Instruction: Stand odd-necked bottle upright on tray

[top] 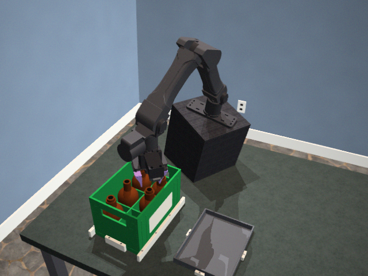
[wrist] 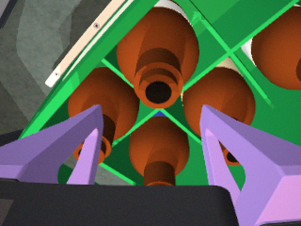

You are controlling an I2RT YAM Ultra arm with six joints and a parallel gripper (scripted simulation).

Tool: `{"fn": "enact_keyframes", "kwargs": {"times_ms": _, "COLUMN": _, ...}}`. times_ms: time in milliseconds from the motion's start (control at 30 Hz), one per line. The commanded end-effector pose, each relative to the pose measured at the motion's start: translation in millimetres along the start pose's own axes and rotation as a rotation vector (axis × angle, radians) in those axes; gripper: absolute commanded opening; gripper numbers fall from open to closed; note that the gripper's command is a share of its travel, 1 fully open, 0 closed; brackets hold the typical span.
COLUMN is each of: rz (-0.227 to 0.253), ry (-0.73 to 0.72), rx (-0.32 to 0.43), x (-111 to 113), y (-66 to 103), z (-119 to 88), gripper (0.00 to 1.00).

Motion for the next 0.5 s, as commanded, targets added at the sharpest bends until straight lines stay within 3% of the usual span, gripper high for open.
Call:
{"fn": "enact_keyframes", "kwargs": {"times_ms": 0, "rz": -0.046, "ry": 0.003, "rx": -0.037, "x": -13.0, "y": 26.8, "z": 7.3, "gripper": 0.61}}
{"fn": "enact_keyframes", "kwargs": {"times_ms": 467, "rz": -0.045, "ry": 0.003, "rx": -0.038, "x": -11.8, "y": 49.3, "z": 6.6, "gripper": 0.61}}
Point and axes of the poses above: the point where the finger pads meet when closed, its own y axis back along the fingers, its own x axis across the jaws, z = x × y, the point moved 7 cm from there along y, back along the fingers
